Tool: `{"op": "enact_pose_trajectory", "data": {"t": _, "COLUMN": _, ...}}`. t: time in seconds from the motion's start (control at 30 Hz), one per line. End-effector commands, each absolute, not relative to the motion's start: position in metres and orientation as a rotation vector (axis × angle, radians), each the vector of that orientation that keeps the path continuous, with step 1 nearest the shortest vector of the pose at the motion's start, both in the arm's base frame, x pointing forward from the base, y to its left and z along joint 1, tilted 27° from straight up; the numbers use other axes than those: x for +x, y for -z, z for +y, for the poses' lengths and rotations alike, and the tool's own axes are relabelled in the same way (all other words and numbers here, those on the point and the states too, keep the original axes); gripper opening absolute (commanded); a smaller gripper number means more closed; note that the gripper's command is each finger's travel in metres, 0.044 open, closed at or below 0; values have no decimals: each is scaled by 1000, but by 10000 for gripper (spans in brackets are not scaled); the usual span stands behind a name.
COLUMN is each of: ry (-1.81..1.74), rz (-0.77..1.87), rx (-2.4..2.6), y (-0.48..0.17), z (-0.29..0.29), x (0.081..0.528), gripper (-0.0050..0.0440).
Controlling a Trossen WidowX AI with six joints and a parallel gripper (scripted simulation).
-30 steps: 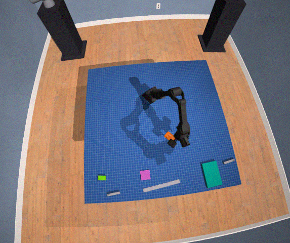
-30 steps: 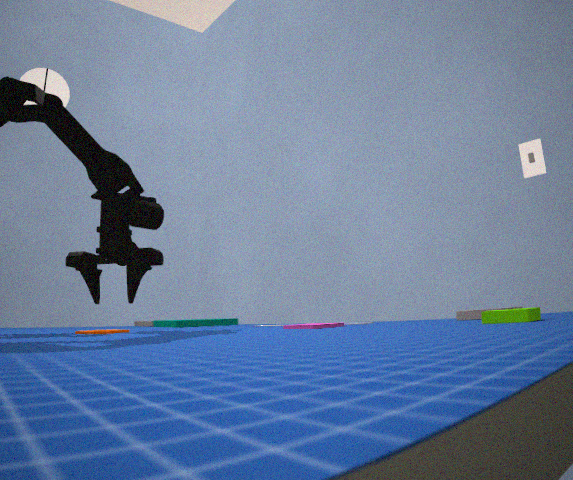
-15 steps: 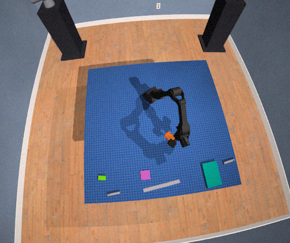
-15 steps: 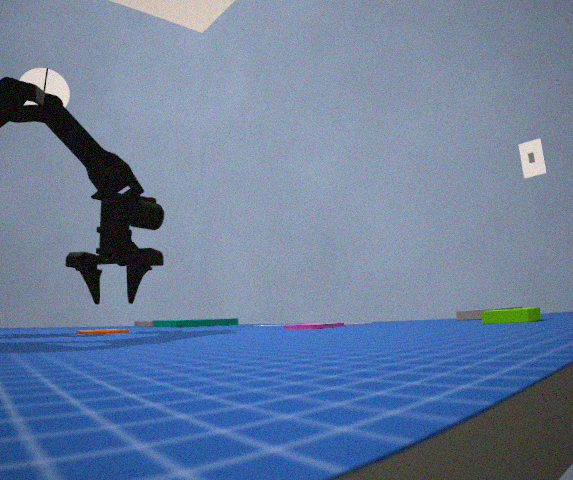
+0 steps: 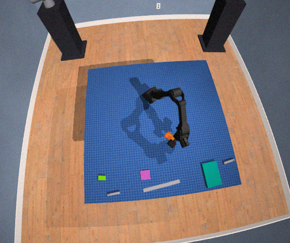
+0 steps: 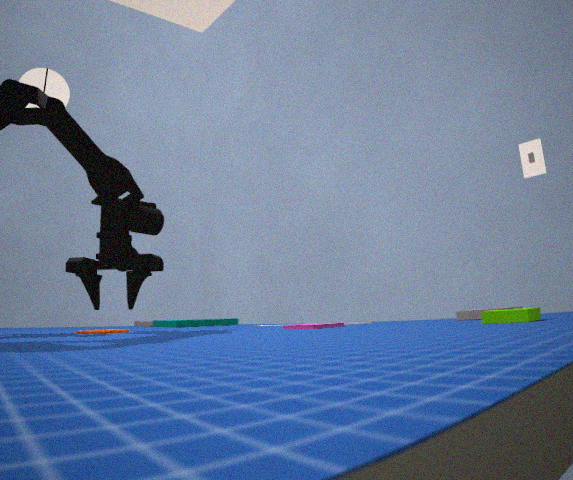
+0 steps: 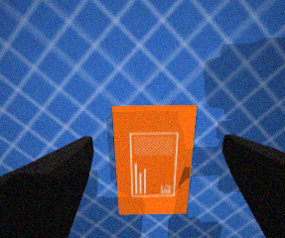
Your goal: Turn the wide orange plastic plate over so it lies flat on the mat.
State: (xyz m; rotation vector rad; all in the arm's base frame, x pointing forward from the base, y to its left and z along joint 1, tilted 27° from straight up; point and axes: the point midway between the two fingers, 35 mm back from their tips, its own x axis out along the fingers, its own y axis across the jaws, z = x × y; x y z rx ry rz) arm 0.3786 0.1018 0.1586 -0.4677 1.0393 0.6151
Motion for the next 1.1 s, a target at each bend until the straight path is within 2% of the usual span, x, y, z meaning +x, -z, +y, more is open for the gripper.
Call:
{"op": "enact_pose_trajectory", "data": {"t": 0.0, "ry": -610, "rz": 1025, "rx": -467, "y": -160, "z": 104, "x": 380, "gripper": 341}}
{"op": "enact_pose_trajectory", "data": {"t": 1.07, "ry": -608, "rz": 1011, "rx": -468, "y": -145, "z": 109, "x": 390, "gripper": 341}}
